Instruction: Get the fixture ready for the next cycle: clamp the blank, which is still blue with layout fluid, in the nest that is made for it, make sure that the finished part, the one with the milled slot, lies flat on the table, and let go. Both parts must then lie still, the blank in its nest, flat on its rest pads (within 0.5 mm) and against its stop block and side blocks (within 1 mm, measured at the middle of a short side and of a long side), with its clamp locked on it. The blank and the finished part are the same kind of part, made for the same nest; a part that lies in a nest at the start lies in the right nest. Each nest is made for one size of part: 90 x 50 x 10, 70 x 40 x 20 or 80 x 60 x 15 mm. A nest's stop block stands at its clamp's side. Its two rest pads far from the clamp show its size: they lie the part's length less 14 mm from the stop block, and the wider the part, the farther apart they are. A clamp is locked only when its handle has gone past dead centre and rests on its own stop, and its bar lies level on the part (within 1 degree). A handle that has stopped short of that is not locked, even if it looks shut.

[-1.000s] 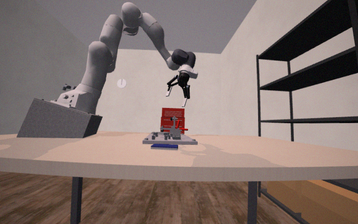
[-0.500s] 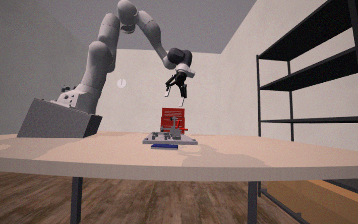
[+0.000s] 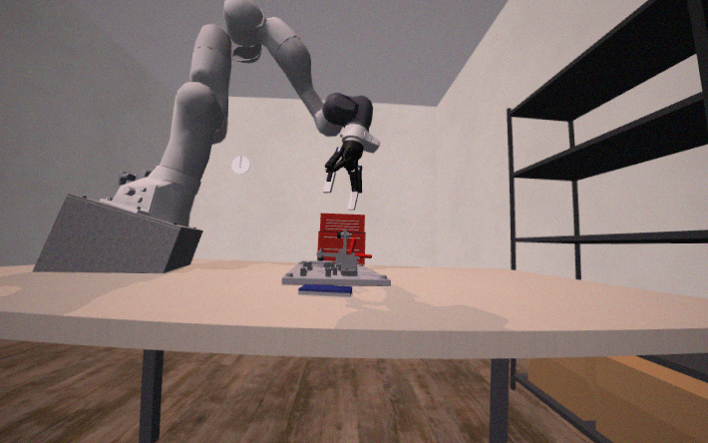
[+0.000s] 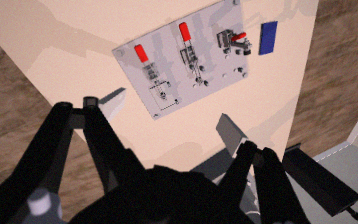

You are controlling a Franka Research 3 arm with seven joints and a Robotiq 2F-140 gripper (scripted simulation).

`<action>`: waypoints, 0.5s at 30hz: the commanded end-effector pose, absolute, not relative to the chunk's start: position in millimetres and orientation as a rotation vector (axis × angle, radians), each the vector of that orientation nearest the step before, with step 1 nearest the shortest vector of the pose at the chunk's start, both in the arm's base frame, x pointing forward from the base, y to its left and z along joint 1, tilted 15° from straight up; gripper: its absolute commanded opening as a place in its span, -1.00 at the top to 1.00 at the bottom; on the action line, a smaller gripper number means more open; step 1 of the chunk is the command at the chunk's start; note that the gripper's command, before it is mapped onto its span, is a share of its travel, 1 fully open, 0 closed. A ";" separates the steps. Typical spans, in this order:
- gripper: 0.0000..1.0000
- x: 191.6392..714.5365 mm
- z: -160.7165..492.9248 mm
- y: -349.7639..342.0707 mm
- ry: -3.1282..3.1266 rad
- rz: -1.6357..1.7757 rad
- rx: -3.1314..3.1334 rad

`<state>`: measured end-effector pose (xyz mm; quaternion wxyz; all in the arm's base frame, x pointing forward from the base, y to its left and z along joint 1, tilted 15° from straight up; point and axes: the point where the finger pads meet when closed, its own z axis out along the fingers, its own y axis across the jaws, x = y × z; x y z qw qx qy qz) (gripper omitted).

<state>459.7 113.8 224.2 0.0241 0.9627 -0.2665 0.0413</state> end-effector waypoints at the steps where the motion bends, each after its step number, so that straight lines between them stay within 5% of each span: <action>1: -1.00 456.6 222.5 114.1 -0.631 0.165 3.045; 15: -1.00 441.4 214.3 112.6 -0.412 0.220 3.109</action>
